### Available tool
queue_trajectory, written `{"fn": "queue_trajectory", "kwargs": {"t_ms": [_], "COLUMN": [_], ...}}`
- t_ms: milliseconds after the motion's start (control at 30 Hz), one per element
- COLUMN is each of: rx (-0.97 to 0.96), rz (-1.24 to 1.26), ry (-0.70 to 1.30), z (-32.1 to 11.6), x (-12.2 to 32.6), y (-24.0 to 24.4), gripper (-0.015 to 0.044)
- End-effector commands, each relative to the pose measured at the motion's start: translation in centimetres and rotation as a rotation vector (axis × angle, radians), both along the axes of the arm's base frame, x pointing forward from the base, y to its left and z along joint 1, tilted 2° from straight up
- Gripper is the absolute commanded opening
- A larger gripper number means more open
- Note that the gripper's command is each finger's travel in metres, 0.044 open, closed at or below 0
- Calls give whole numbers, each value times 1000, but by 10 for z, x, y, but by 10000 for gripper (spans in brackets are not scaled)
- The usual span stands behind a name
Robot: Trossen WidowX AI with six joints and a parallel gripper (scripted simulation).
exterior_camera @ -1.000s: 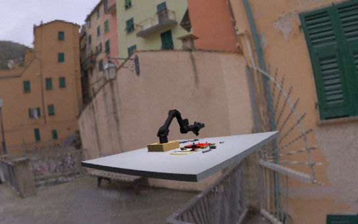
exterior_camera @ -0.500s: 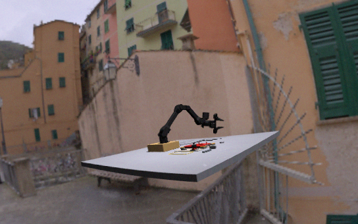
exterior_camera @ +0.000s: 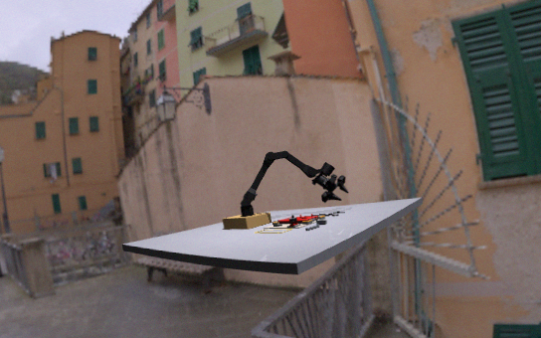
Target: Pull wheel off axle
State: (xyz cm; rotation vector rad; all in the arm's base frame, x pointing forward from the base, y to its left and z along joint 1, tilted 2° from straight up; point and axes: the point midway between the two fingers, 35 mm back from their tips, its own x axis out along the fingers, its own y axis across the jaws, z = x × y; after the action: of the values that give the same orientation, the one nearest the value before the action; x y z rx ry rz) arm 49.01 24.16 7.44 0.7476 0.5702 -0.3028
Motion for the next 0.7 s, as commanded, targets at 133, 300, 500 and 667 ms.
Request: {"fn": "queue_trajectory", "kwargs": {"t_ms": [133, 300, 500, 667], "rx": [-298, -368, -359, -257], "rz": [152, 285, 491, 626], "ry": [355, 580, 805, 891], "z": [-10, -11, -5, 7], "x": [-1, -29, -84, -128], "y": [-139, -216, -291, -327], "gripper": [300, 300, 300, 300]}}
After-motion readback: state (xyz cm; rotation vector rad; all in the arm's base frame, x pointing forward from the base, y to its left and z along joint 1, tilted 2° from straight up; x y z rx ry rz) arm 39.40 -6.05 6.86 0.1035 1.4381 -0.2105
